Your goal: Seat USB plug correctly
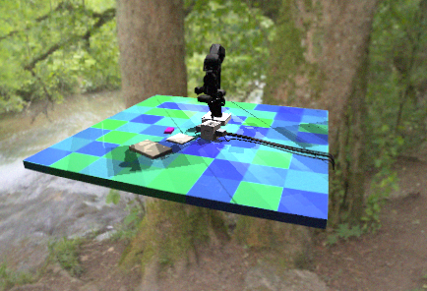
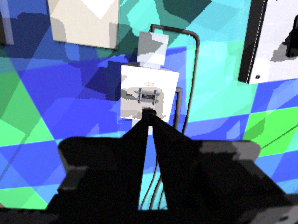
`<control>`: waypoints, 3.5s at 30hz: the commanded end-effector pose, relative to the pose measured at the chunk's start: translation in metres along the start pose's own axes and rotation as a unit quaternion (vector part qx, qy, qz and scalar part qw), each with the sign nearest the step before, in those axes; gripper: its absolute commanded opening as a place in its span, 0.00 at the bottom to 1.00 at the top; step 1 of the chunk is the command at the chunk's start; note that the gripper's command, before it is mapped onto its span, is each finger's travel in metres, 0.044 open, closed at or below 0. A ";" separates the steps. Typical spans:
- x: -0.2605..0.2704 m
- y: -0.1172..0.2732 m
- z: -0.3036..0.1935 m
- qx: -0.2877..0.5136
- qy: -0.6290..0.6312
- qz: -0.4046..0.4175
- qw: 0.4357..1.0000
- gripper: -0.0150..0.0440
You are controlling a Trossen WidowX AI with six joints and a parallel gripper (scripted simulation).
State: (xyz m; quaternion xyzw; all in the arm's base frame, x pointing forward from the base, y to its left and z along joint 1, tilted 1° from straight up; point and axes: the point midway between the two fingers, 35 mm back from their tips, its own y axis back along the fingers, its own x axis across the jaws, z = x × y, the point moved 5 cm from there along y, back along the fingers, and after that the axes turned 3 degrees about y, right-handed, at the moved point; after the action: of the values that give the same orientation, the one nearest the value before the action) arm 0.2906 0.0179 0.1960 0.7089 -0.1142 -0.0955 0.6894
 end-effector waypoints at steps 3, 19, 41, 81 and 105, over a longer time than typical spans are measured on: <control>0.000 0.000 0.000 0.000 -0.004 0.000 1.000 0.25; 0.000 -0.002 0.001 -0.003 -0.004 0.000 1.000 0.25; 0.000 -0.004 0.002 -0.008 -0.009 0.000 1.000 0.25; 0.000 -0.009 0.004 -0.016 -0.018 0.000 1.000 0.25; 0.000 -0.012 0.005 -0.021 -0.024 -0.001 0.999 0.25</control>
State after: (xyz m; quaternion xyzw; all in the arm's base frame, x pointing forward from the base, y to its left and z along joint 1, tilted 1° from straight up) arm 0.2893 0.0143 0.1846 0.6941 -0.1253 -0.1132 0.6998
